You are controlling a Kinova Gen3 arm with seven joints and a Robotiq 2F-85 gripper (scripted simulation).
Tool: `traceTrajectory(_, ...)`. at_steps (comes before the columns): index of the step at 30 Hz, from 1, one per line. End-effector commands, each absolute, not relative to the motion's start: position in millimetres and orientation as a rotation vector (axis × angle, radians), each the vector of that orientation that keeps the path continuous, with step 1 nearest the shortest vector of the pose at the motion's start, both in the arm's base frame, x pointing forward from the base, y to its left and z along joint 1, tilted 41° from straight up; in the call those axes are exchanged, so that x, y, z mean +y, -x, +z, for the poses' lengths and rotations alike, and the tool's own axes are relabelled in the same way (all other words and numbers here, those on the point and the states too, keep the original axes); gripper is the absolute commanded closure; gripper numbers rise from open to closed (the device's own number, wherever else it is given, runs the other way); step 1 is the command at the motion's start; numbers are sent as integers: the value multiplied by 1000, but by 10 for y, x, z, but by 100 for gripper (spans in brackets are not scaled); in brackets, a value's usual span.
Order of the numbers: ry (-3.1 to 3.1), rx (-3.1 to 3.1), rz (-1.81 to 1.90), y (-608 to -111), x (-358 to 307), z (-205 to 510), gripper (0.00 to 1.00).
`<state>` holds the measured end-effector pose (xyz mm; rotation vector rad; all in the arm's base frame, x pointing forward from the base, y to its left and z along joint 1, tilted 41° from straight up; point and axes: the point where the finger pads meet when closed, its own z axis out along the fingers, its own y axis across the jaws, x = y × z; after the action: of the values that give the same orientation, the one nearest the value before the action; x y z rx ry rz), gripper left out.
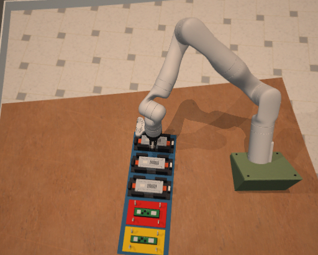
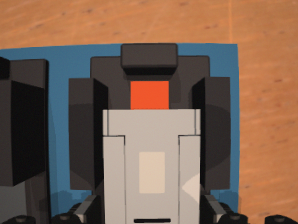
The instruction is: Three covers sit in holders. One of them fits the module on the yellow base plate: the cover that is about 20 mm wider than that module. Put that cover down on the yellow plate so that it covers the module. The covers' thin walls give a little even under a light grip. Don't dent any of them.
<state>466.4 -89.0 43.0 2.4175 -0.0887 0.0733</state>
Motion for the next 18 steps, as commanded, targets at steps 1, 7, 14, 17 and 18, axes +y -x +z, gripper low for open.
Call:
traceTrajectory(1, -2418, -88, 76, -4669, -882, 435, 30)
traceTrajectory(7, -2418, -88, 76, -4669, -882, 435, 100)
traceTrajectory(14, -2418, -88, 76, -4669, -882, 435, 100)
traceTrajectory(17, -2418, -88, 76, -4669, -882, 435, 100)
traceTrajectory(18, -2418, -88, 76, -4669, -882, 435, 100)
